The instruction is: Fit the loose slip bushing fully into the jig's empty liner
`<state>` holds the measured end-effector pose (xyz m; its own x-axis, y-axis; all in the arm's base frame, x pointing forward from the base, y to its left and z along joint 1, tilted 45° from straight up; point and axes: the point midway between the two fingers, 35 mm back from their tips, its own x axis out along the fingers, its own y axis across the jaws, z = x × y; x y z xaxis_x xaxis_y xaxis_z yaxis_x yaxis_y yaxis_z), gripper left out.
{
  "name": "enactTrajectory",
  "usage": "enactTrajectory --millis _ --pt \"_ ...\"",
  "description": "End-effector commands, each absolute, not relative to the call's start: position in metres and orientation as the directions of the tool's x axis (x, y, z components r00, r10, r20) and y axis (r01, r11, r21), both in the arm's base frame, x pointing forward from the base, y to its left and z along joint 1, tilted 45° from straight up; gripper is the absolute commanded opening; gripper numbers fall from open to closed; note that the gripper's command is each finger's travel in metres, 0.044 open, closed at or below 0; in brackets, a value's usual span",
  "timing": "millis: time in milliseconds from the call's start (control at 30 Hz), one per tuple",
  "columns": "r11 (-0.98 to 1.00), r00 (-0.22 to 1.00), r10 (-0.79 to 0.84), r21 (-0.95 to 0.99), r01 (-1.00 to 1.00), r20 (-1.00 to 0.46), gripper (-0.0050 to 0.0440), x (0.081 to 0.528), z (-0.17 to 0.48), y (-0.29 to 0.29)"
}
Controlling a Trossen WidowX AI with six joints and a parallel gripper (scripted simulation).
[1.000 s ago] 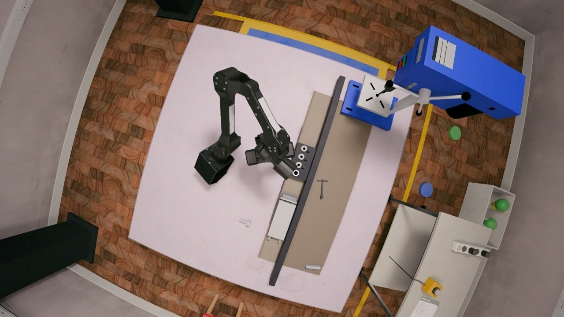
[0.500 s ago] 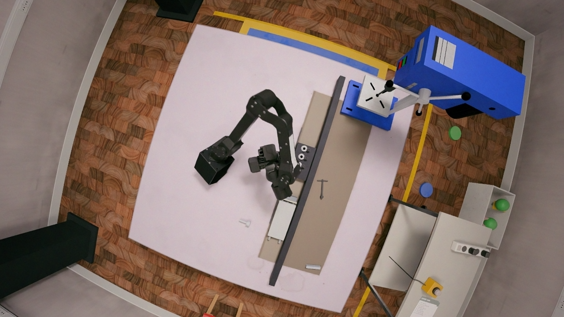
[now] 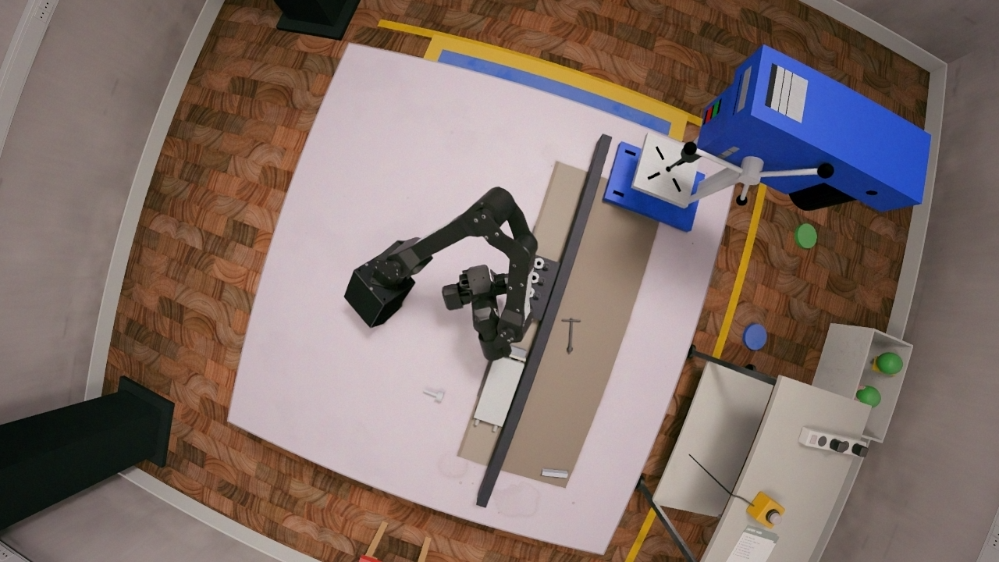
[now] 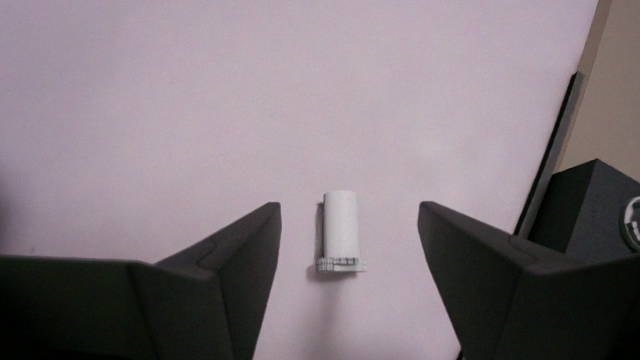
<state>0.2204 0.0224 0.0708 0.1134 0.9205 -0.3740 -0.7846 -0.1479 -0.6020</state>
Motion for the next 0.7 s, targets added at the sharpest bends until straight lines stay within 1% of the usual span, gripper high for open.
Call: enactTrajectory --millis 0,233,667 --pt "-0.142 0.111 0.926 -0.604 -0.784 -0.362 0.0233 0.225 0.065 0.027" --pt "-0.142 0.110 0.926 -0.600 -0.788 -0.363 0.0233 0.238 0.043 0.044" --pt "-0.141 0.109 0.926 -0.601 -0.786 -0.360 0.0233 0.245 0.031 0.054"
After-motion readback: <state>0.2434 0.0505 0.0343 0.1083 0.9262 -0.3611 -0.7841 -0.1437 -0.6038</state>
